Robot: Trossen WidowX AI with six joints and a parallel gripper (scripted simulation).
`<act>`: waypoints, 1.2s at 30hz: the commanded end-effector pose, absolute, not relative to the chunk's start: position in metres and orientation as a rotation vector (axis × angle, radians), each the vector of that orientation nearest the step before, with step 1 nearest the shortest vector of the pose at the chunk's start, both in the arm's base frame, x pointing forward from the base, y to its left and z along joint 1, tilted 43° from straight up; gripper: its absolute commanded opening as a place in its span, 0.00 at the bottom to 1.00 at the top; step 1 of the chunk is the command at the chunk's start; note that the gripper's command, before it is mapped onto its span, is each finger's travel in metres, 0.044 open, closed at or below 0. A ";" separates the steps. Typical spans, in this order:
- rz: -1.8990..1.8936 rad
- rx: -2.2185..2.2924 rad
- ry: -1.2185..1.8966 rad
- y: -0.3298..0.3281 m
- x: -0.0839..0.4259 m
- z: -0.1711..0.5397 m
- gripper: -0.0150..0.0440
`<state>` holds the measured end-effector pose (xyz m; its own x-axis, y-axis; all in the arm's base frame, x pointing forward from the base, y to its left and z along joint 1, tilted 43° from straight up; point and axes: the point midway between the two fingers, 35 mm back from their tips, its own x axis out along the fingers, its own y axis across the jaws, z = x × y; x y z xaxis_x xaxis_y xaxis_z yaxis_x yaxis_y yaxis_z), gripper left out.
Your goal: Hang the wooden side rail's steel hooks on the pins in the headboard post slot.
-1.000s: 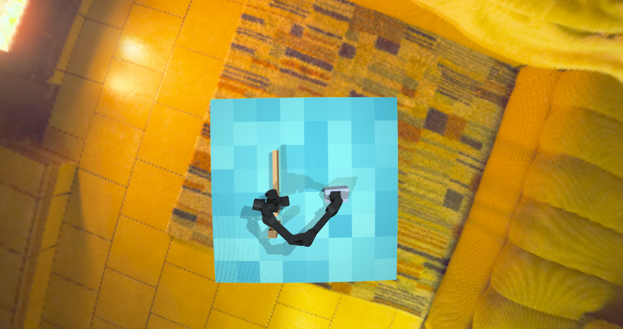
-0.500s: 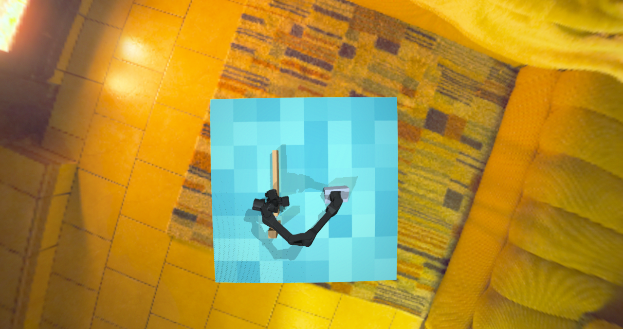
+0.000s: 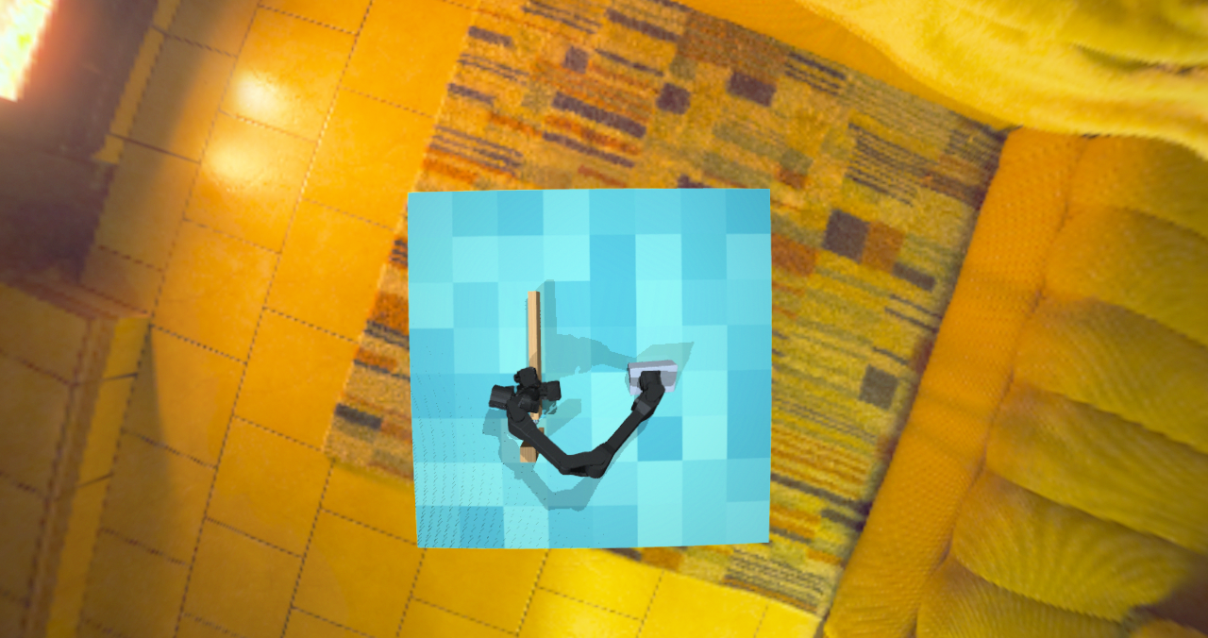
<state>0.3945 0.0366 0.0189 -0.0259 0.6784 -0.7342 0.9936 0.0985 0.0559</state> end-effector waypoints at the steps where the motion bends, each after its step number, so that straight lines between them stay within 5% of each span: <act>1: -0.647 1.643 1.751 0.032 0.397 0.023 0.25; 36: -0.646 1.643 1.751 0.037 0.401 0.024 0.25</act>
<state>0.3970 0.0379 0.0215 -0.0230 0.6773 -0.7353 0.9936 0.0967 0.0579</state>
